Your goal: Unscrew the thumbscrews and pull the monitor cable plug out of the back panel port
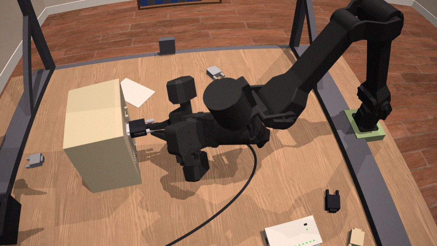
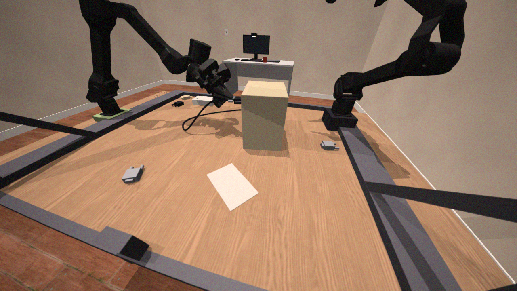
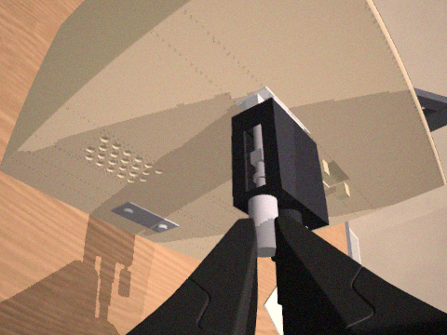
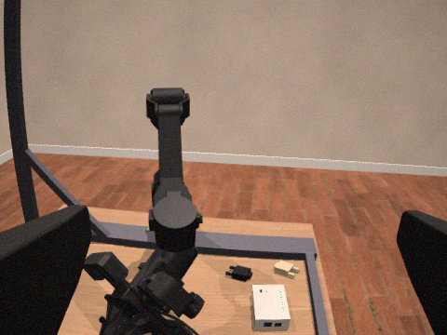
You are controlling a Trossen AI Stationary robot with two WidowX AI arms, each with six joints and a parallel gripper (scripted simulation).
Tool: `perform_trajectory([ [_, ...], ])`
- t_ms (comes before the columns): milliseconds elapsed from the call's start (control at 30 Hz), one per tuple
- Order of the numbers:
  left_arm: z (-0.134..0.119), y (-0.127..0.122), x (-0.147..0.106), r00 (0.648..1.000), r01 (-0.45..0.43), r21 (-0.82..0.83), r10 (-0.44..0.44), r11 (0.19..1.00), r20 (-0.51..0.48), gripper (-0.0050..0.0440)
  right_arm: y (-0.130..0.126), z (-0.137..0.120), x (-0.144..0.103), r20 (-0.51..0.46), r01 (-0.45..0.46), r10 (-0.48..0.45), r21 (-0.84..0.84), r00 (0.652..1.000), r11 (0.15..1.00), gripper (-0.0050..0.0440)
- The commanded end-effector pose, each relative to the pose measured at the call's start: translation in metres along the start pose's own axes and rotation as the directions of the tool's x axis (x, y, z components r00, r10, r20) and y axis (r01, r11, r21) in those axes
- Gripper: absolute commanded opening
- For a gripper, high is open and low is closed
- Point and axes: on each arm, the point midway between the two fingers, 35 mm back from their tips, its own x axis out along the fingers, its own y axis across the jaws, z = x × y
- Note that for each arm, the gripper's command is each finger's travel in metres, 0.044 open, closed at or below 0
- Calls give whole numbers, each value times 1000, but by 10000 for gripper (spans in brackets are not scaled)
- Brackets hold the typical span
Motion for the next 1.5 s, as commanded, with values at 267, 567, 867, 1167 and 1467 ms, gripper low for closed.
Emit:
perform_trajectory([
  [267,7,-9,-3,998,61,-43,-60,997,17,0,1,3,0,1,-2,2,-5,1000,1000,440],
  [567,7,-7,-3,993,116,-120,-115,986,21,0,1,3,0,1,-2,2,-5,1000,1000,440],
  [867,7,-5,-3,987,159,-180,-157,971,27,0,1,3,0,1,-2,2,-5,1000,1000,440],
  [1167,6,-3,-2,975,221,-267,-218,938,41,0,1,3,0,1,-2,2,-5,1000,1000,440],
  [1467,5,-1,-2,966,258,-320,-255,912,53,0,1,3,0,1,-2,2,-5,1000,1000,440],
])
